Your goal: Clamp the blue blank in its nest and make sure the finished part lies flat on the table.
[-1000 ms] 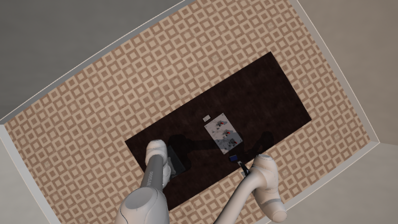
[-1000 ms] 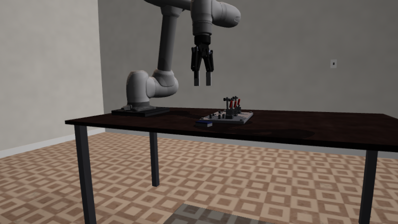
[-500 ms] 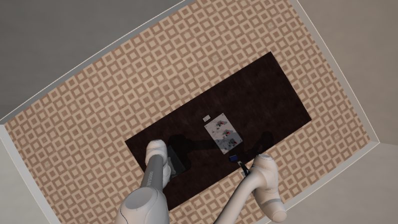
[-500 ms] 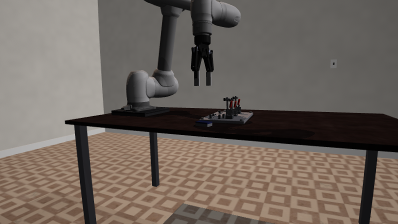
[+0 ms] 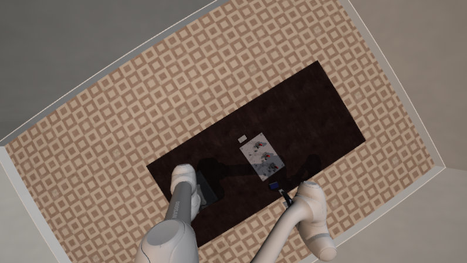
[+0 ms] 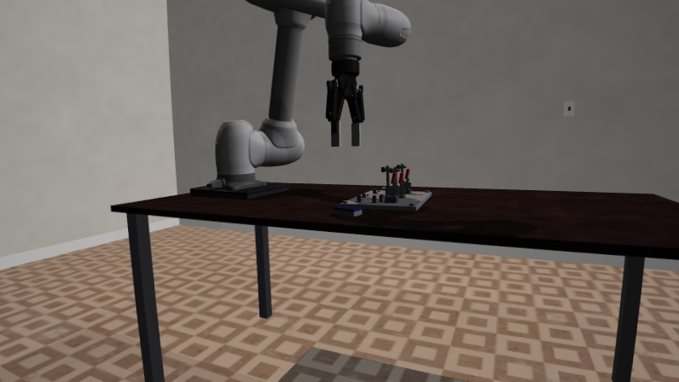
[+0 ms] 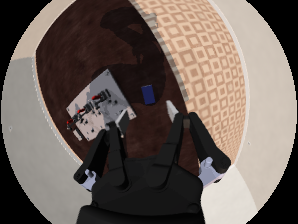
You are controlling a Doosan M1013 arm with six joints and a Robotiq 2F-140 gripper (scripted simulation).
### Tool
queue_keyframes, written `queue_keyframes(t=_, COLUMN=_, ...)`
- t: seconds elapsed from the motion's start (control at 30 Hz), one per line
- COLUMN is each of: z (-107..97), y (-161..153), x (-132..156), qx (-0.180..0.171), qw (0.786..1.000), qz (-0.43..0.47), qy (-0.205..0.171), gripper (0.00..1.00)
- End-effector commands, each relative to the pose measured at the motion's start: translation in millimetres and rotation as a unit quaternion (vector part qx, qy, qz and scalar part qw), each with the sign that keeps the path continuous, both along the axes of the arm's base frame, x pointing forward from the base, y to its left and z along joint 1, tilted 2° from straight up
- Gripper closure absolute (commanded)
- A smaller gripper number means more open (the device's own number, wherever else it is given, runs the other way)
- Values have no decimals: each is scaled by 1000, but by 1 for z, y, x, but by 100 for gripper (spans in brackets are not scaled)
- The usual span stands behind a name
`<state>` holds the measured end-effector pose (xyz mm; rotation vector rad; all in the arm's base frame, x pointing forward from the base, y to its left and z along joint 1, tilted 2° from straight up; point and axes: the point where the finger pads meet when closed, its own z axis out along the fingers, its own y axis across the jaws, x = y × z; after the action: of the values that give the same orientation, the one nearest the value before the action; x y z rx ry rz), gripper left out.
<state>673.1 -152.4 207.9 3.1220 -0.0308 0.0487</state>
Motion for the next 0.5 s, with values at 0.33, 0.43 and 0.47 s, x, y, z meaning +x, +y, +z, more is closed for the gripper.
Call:
queue_keyframes(t=0.33, z=-17, y=0, x=1, qx=0, qw=1000, qz=0, qy=0, gripper=42)
queue_keyframes(t=0.43, z=-21, y=0, x=1, qx=0, qw=1000, qz=0, qy=0, gripper=42)
queue_keyframes(t=0.47, z=-24, y=0, x=1, qx=0, qw=1000, qz=0, qy=0, gripper=42)
